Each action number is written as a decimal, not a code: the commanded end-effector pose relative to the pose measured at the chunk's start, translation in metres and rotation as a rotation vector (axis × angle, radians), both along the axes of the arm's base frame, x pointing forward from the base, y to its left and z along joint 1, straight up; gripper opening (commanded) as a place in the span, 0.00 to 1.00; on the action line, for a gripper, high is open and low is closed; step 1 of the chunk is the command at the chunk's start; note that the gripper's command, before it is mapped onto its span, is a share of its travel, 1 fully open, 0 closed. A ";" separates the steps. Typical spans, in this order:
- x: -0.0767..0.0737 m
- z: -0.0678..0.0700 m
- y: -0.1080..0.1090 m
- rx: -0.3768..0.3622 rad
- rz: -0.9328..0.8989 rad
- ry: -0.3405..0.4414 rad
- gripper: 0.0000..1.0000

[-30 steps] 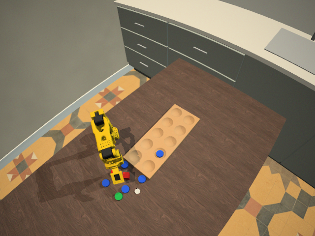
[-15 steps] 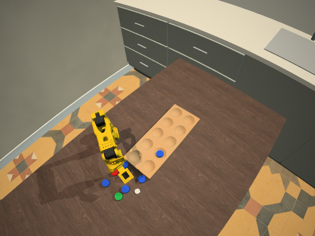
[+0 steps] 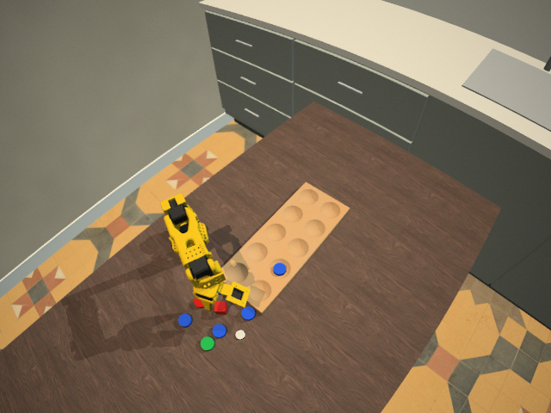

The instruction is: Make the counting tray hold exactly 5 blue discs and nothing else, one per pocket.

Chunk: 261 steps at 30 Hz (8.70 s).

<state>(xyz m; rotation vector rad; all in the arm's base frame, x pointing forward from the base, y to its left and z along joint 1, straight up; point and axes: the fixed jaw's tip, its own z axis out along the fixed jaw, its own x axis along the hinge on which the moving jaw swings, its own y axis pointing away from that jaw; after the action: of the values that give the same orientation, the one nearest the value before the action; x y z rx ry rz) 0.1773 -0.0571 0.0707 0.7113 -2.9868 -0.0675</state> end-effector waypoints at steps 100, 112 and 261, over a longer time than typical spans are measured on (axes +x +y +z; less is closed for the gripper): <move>0.033 -0.007 -0.052 -0.014 0.835 -0.103 0.27; 0.033 -0.007 -0.053 -0.015 0.834 -0.104 0.27; 0.038 -0.018 -0.054 -0.018 0.834 -0.106 0.00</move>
<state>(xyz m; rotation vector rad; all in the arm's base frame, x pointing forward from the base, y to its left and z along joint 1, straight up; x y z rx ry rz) 0.2046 -0.1060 0.0324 1.8943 -2.4756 -0.0714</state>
